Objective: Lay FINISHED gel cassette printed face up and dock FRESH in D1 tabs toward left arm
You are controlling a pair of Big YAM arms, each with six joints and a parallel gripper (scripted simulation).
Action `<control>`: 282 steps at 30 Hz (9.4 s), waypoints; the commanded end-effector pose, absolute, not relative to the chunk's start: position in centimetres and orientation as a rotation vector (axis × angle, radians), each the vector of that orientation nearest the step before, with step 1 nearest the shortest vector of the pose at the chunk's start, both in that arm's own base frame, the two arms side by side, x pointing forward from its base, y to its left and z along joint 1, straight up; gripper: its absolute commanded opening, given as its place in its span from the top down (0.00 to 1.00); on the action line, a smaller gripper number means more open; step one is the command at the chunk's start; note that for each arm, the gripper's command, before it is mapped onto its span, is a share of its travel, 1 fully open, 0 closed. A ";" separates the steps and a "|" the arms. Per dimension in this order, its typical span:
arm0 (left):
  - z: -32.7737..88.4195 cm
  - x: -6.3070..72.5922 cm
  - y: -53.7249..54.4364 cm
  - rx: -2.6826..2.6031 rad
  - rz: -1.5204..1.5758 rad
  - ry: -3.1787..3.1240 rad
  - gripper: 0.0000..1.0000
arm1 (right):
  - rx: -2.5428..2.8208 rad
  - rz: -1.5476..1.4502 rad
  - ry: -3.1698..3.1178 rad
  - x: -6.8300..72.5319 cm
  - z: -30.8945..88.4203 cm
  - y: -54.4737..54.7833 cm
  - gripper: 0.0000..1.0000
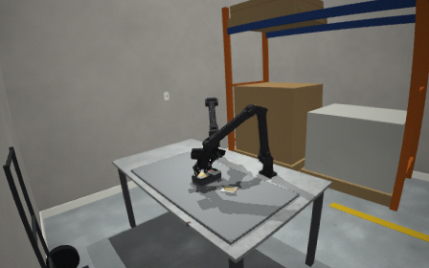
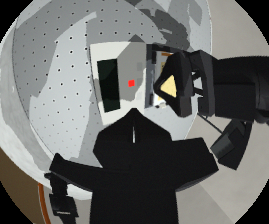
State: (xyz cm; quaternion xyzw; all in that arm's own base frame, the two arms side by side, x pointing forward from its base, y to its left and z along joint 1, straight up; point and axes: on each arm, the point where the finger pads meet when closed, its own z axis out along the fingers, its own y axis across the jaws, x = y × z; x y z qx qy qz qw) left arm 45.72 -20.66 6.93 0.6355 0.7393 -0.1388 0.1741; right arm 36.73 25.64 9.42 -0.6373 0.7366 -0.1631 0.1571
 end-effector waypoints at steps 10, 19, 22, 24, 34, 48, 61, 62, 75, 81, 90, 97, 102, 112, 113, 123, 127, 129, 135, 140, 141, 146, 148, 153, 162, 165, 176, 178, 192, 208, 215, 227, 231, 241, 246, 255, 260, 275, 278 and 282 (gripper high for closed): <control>7.3 45.9 -20.7 1.799 -0.388 2.088 1.00 | -1.821 -0.467 2.108 36.8 8.2 26.1 1.00; 7.3 45.9 -20.7 1.799 -0.388 2.088 1.00 | -1.821 -0.467 2.108 36.8 7.9 26.1 1.00; 7.3 45.9 -20.7 1.799 -0.388 2.088 1.00 | -1.821 -0.467 2.108 36.8 7.7 26.1 1.00; 7.3 45.9 -20.7 1.799 -0.388 2.088 1.00 | -1.821 -0.467 2.108 36.8 7.6 26.1 1.00; 7.3 45.9 -20.7 1.799 -0.388 2.088 1.00 | -1.821 -0.467 2.108 36.8 7.3 26.1 1.00; 7.3 45.9 -20.7 1.799 -0.388 2.088 1.00 | -1.821 -0.467 2.108 36.8 6.8 26.1 1.00; 7.3 45.9 -20.7 1.799 -0.388 2.088 1.00 | -1.821 -0.467 2.108 36.6 6.3 26.0 1.00; 7.3 45.9 -20.7 1.799 -0.388 2.088 1.00 | -1.821 -0.467 2.108 36.6 6.3 26.0 1.00; 7.3 45.9 -20.7 1.799 -0.388 2.088 1.00 | -1.821 -0.467 2.108 36.4 5.8 25.8 1.00; 7.3 45.9 -20.7 1.799 -0.388 2.088 1.00 | -1.821 -0.467 2.108 36.2 5.7 25.7 1.00; 7.3 45.9 -20.7 1.799 -0.388 2.088 1.00 | -1.821 -0.467 2.108 36.0 5.4 25.5 1.00; 7.3 45.9 -20.7 1.799 -0.388 2.088 1.00 | -1.821 -0.467 2.108 35.9 5.3 25.5 1.00; 7.3 45.9 -20.7 1.799 -0.388 2.088 1.00 | -1.821 -0.467 2.108 35.7 5.0 25.4 1.00; 7.3 45.9 -20.7 1.799 -0.388 2.088 1.00 | -1.821 -0.467 2.108 35.6 4.7 25.2 1.00; 7.3 45.9 -20.7 1.799 -0.388 2.088 1.00 | -1.821 -0.467 2.108 35.6 4.7 25.2 1.00; 7.3 45.9 -20.7 1.799 -0.388 2.088 1.00 | -1.821 -0.467 2.108 35.4 4.4 25.1 1.00; 7.3 45.9 -20.7 1.799 -0.388 2.088 1.00 | -1.821 -0.467 2.108 35.4 4.2 25.1 1.00; 7.3 45.9 -20.7 1.799 -0.388 2.088 1.00 | -1.821 -0.467 2.108 35.3 4.1 25.0 1.00; 7.3 45.9 -20.7 1.799 -0.388 2.088 1.00 | -1.821 -0.467 2.108 35.3 4.0 25.0 1.00; 7.3 45.9 -20.7 1.799 -0.388 2.088 1.00 | -1.821 -0.467 2.108 35.2 3.8 24.9 1.00; 7.3 45.9 -20.7 1.799 -0.388 2.088 1.00 | -1.821 -0.467 2.108 35.2 3.8 24.9 1.00; 7.3 45.9 -20.7 1.799 -0.388 2.088 1.00 | -1.821 -0.467 2.108 35.1 3.6 24.8 1.00; 7.3 45.9 -20.7 1.799 -0.388 2.088 1.00 | -1.821 -0.467 2.108 35.1 3.5 24.8 1.00; 7.3 45.9 -20.7 1.799 -0.388 2.088 1.00 | -1.821 -0.467 2.108 35.0 3.4 24.8 1.00; 7.3 45.9 -20.7 1.799 -0.388 2.088 1.00 | -1.821 -0.467 2.108 34.8 3.0 24.7 1.00; 7.3 45.9 -20.7 1.799 -0.388 2.088 1.00 | -1.821 -0.467 2.108 34.8 3.0 24.6 1.00; 7.3 45.9 -20.7 1.799 -0.388 2.088 1.00 | -1.821 -0.467 2.108 34.6 2.6 24.5 1.00; 7.3 45.9 -20.7 1.799 -0.388 2.088 1.00 | -1.821 -0.467 2.108 34.6 2.6 24.5 1.00; 7.3 45.9 -20.7 1.799 -0.388 2.088 1.00 | -1.821 -0.467 2.108 34.5 2.5 24.3 1.00; 7.3 45.9 -20.7 1.799 -0.388 2.088 1.00 | -1.821 -0.467 2.108 34.5 2.5 24.3 1.00; 7.3 45.9 -20.7 1.799 -0.388 2.088 1.00 | -1.821 -0.467 2.108 34.5 2.5 24.3 1.00; 7.3 45.9 -20.7 1.799 -0.388 2.088 1.00 | -1.821 -0.467 2.108 34.6 2.5 24.3 1.00; 7.3 45.9 -20.7 1.799 -0.388 2.088 1.00 | -1.821 -0.467 2.108 34.6 2.5 24.3 1.00; 7.3 45.9 -20.7 1.799 -0.388 2.088 1.00 | -1.821 -0.467 2.108 34.6 2.5 24.2 1.00; 7.3 45.9 -20.7 1.799 -0.388 2.088 1.00 | -1.821 -0.467 2.108 34.6 2.5 24.2 1.00; 7.3 45.9 -20.7 1.799 -0.388 2.088 1.00 | -1.821 -0.467 2.108 34.6 2.5 24.2 1.00; 7.3 45.9 -20.7 1.799 -0.388 2.088 1.00 | -1.821 -0.467 2.108 34.6 2.5 24.2 1.00; 7.3 45.9 -20.7 1.799 -0.388 2.088 1.00 | -1.821 -0.467 2.108 34.6 2.5 24.1 1.00; 7.3 45.9 -20.7 1.799 -0.388 2.088 1.00 | -1.821 -0.467 2.108 34.6 2.5 24.1 1.00; 7.3 45.9 -20.7 1.799 -0.388 2.088 1.00 | -1.821 -0.467 2.108 34.7 2.5 24.1 1.00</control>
